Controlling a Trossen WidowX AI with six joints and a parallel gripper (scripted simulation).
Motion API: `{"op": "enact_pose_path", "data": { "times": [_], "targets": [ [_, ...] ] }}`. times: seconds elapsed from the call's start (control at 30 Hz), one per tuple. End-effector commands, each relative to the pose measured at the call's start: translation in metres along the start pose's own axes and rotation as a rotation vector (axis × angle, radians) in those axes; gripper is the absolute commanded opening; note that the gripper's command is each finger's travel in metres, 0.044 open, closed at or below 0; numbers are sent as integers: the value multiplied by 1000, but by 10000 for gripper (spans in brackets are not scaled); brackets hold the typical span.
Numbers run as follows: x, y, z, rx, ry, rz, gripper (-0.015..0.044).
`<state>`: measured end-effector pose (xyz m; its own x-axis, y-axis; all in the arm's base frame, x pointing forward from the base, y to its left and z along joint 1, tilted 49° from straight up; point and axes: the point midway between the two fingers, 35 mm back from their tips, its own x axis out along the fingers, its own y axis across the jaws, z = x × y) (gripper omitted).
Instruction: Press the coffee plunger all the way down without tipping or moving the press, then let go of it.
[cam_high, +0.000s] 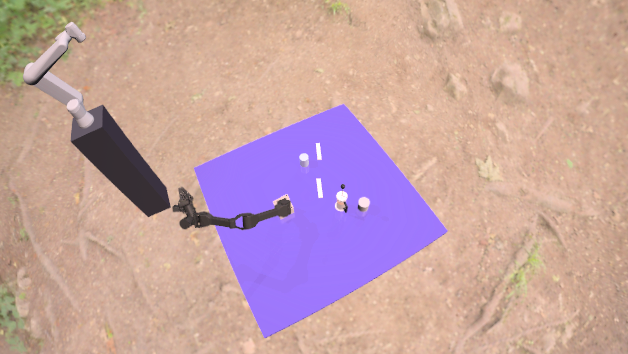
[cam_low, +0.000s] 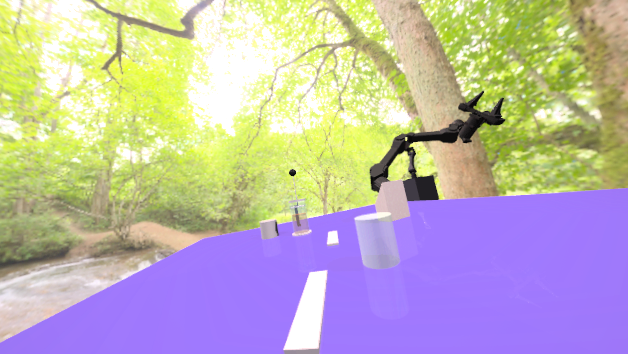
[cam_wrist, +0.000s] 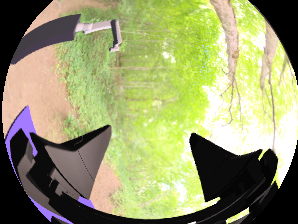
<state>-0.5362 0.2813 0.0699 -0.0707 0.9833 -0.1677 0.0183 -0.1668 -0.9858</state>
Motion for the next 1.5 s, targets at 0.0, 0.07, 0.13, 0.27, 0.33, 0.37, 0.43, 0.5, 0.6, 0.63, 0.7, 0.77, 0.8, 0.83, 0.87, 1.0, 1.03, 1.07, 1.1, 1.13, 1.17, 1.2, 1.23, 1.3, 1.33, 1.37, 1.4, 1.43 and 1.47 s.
{"op": "enact_pose_path", "data": {
  "times": [0.0, 0.07, 0.13, 0.27, 0.33, 0.37, 0.43, 0.5, 0.6, 0.63, 0.7, 0.77, 0.8, 0.83, 0.87, 1.0, 1.03, 1.07, 1.1, 1.13, 1.17, 1.2, 1.23, 1.3, 1.33, 1.37, 1.4, 1.43, 1.47],
  "targets": [
    [2, -1, -2, 3, 6, 0, 426],
    [11, -6, -11, 18, 29, 2, 440],
    [27, -14, -28, 45, 72, 5, 440],
    [68, -37, -79, 117, 195, 4, 440],
    [85, -47, -105, 151, 254, 2, 440],
    [94, -53, -121, 170, 288, 0, 440],
    [110, -64, -153, 207, 358, -7, 440],
    [124, -75, -187, 246, 428, -16, 440],
    [140, -88, -237, 302, 528, -33, 440],
    [144, -93, -255, 316, 562, -36, 440],
    [150, -101, -292, 352, 634, -52, 440],
    [153, -110, -327, 386, 702, -69, 440],
    [154, -114, -345, 403, 737, -78, 440],
    [154, -118, -363, 422, 770, -88, 440],
    [153, -121, -382, 441, 807, -100, 440],
    [143, -134, -454, 506, 950, -151, 440],
    [139, -136, -471, 521, 985, -165, 440],
    [134, -138, -489, 537, 1019, -178, 440],
    [129, -140, -506, 554, 1054, -193, 440],
    [122, -142, -523, 569, 1090, -209, 440],
    [115, -144, -540, 583, 1127, -225, 440],
    [108, -146, -557, 599, 1163, -244, 440],
    [99, -147, -573, 613, 1201, -264, 440],
    [81, -149, -604, 653, 1268, -309, 440],
    [71, -150, -618, 661, 1305, -325, 440],
    [59, -151, -633, 673, 1343, -348, 440],
    [48, -152, -647, 687, 1379, -373, 440],
    [36, -153, -661, 702, 1414, -399, 440],
    [23, -155, -674, 708, 1449, -426, 440]
  ]
}}
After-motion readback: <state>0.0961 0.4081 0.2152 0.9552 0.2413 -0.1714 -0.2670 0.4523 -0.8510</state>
